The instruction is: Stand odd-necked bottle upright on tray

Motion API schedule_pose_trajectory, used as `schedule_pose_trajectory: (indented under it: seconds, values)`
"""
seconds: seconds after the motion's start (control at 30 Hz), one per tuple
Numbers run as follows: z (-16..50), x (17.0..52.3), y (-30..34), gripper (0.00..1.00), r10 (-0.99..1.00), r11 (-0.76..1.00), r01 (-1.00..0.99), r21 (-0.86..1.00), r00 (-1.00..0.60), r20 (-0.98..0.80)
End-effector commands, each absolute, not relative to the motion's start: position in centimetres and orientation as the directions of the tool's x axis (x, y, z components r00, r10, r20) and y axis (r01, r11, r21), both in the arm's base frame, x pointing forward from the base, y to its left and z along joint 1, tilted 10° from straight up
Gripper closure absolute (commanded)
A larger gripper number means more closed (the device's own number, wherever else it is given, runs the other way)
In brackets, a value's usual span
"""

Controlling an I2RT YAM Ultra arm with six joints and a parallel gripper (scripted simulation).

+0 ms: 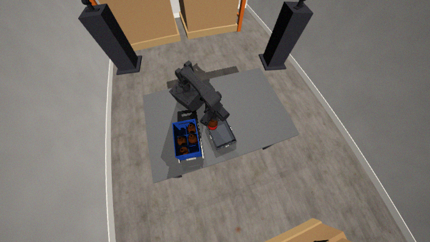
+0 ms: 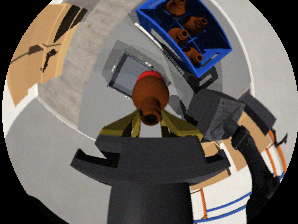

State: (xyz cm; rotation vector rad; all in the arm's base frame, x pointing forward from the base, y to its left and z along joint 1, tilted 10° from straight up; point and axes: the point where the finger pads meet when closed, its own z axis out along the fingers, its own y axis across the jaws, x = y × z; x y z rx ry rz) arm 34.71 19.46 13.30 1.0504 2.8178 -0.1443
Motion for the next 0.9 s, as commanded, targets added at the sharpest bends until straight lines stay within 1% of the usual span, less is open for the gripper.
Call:
schedule_pose_trajectory:
  seconds: [0.0,0.07,0.1,0.2,0.63,0.67,0.73,0.87]
  values:
    - [15.2,34.9,20.7,1.0,0.646,0.754,0.657,-0.007,-0.743,-0.176]
    - [15.2,34.9,20.7,1.0,0.646,0.754,0.657,-0.007,-0.743,-0.176]
    - [16.4,34.8,20.8,1.0,0.649,0.754,0.657,0.024,-0.739,-0.183]
    - [14.9,34.9,21.4,1.0,0.645,0.754,0.657,-0.012,-0.744,-0.175]
    - [15.2,35.0,23.0,1.0,0.646,0.754,0.657,0.0,-0.742,-0.177]
    - [16.1,35.0,23.1,1.0,0.649,0.754,0.656,0.024,-0.739,-0.182]
    - [14.6,35.1,23.4,1.0,0.645,0.754,0.657,-0.011,-0.744,-0.175]
    - [15.3,35.1,23.8,1.0,0.647,0.754,0.657,0.007,-0.741,-0.178]
